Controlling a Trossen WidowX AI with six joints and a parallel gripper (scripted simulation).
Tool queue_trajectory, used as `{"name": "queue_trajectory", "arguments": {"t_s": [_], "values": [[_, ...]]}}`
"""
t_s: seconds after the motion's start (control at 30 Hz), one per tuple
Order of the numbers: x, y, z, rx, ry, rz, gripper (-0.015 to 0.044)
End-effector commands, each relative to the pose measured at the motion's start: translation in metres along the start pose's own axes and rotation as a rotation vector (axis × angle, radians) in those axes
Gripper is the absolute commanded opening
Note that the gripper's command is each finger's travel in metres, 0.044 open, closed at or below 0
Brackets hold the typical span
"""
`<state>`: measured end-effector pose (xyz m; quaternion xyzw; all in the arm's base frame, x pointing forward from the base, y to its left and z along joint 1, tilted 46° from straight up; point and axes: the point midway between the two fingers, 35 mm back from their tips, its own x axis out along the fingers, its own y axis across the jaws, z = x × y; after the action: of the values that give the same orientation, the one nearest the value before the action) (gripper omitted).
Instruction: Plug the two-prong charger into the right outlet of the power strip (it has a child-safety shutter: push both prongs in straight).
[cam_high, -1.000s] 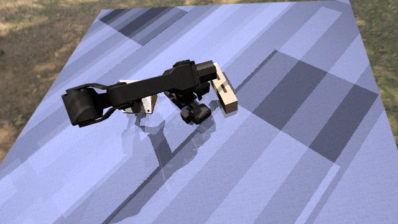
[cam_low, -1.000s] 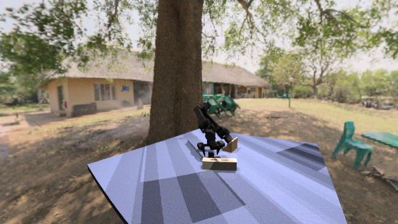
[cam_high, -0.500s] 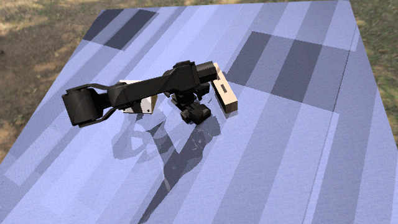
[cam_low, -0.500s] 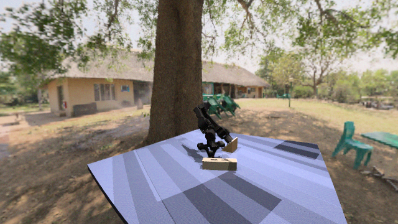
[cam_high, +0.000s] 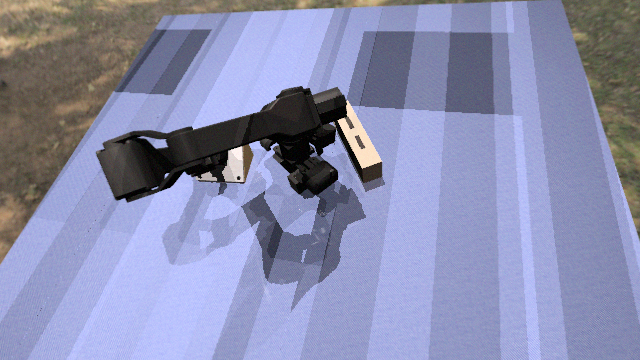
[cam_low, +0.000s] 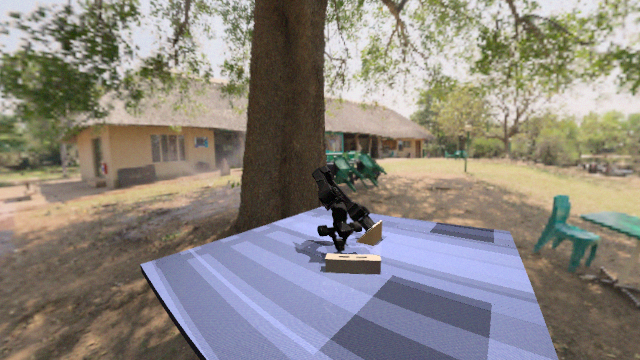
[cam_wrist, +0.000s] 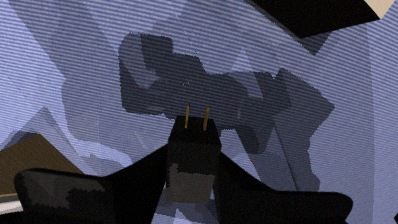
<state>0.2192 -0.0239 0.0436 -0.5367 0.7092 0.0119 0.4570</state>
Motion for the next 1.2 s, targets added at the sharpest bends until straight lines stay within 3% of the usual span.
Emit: {"name": "queue_trajectory", "arguments": {"t_s": [0.0, 0.23, 0.83, 1.17], "values": [[-0.013, -0.001, 0.0, 0.005, -0.005, 0.0, 0.0], [-0.034, 0.001, -0.003, 0.006, -0.002, -0.001, 0.0], [-0.002, 0.013, 0.025, 0.29, -0.007, 0.019, 0.0], [-0.001, 0.009, 0.034, 0.307, -0.007, 0.02, 0.0]]}}
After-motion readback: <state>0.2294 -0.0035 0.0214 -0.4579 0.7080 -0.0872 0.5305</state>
